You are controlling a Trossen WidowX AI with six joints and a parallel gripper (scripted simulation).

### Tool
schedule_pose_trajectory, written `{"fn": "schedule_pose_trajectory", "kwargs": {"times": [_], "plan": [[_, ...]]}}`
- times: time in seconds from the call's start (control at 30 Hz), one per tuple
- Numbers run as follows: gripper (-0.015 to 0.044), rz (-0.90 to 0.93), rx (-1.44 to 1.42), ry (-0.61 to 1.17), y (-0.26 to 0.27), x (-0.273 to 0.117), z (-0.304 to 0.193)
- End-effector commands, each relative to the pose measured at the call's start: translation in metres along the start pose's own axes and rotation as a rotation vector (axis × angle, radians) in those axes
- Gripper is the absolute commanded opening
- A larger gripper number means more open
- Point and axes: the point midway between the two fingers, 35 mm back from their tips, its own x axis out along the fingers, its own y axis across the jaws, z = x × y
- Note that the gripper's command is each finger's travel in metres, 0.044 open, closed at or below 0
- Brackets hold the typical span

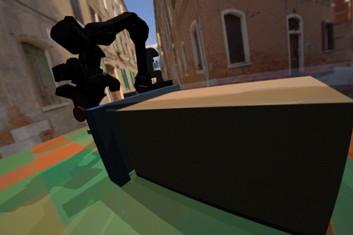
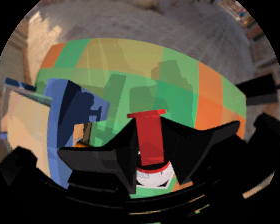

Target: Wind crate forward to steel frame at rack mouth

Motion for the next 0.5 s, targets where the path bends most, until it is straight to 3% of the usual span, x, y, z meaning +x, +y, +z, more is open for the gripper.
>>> {"fn": "schedule_pose_trajectory", "kwargs": {"times": [0.0, 0.47], "plan": [[0.0000, 0.028, -0.004, 0.026, 0.016, -0.001, -0.008], [0.0000, 0.030, -0.004, 0.027, 0.035, -0.005, -0.015]]}}
